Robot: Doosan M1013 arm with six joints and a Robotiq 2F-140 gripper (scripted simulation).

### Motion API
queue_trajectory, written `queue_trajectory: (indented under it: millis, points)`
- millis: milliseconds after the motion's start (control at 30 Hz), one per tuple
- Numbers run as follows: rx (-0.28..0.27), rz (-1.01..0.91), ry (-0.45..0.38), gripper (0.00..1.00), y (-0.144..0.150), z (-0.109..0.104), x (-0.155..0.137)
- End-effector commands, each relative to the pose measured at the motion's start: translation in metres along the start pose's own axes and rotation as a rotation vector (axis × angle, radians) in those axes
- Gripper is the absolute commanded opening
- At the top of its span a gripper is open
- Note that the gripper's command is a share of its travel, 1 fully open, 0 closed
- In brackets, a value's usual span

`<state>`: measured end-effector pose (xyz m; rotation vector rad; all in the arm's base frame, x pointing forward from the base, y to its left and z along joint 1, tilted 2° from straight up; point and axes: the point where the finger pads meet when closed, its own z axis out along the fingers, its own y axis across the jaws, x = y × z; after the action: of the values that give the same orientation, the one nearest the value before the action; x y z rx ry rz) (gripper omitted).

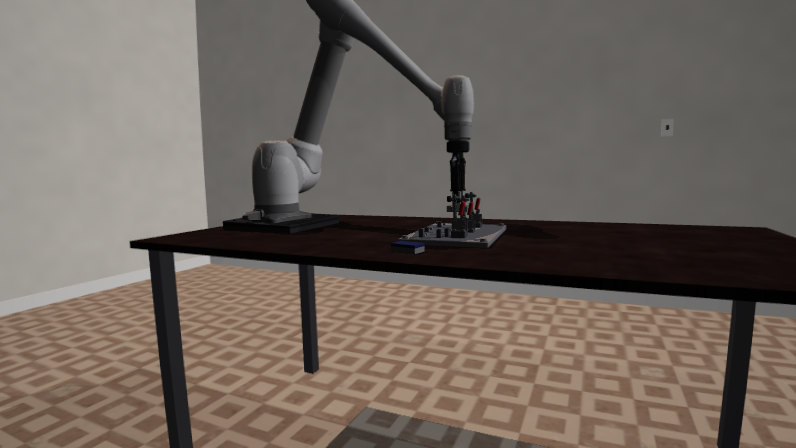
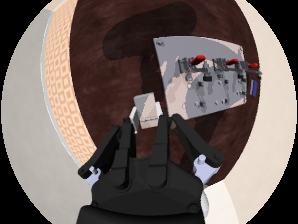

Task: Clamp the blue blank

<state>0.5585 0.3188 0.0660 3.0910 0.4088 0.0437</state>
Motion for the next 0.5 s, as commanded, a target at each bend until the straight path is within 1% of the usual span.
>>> queue_trajectory:
  millis: [0,33,100,300,467]
  points:
    - [0.0,0.0,0.0,0.0,0.0,0.015,0.0]
    - [0.0,0.0,0.0,0.0,0.0,0.019,0.0]
    - [0.0,0.0,0.0,0.0,0.0,0.019,0.0]
    - [0.0,0.0,0.0,0.0,0.0,0.036,0.0]
    - [0.0,0.0,0.0,0.0,0.0,0.042,0.0]
